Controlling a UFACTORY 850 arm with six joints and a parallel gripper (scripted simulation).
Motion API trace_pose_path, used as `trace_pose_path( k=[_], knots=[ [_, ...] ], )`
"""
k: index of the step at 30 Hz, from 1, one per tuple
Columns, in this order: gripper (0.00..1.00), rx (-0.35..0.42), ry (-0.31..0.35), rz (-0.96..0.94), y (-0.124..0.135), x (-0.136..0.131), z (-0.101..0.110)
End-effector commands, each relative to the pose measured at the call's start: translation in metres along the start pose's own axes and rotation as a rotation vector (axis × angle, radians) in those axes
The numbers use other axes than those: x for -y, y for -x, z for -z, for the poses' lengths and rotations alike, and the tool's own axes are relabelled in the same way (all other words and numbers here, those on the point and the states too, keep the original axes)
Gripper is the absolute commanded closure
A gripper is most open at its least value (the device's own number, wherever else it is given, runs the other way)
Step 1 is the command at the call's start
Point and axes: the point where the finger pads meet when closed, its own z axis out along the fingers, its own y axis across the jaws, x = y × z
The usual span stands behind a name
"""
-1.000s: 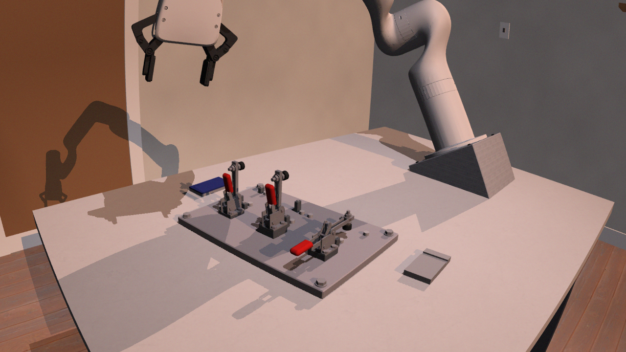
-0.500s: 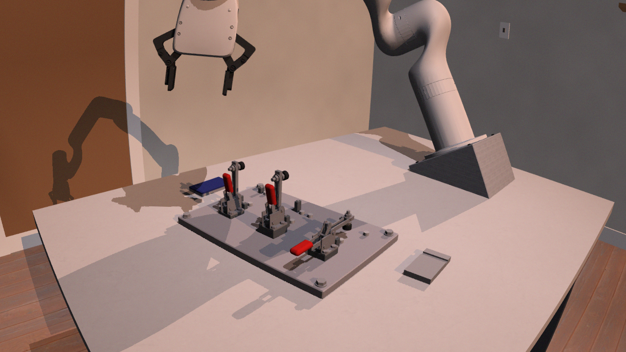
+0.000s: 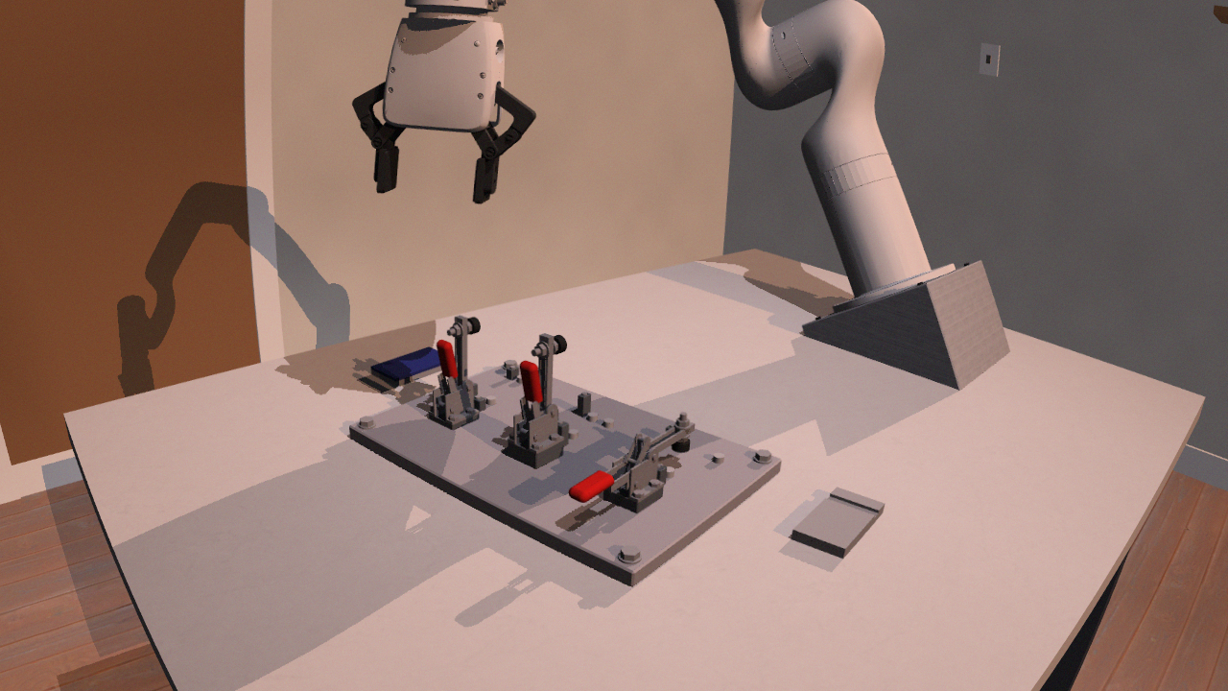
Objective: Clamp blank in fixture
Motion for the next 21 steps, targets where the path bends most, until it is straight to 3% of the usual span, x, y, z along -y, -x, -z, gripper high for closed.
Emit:
trace_pose_path(
  k=[1,12,21],
  knots=[
    [0.0,0.009,-0.013,-0.11,0.02,0.009,-0.006],
    [0.0,0.044,-0.049,-0.413,0.077,0.04,-0.023],
    [0.0,0.058,-0.059,-0.515,0.096,0.051,-0.028]
  ],
)
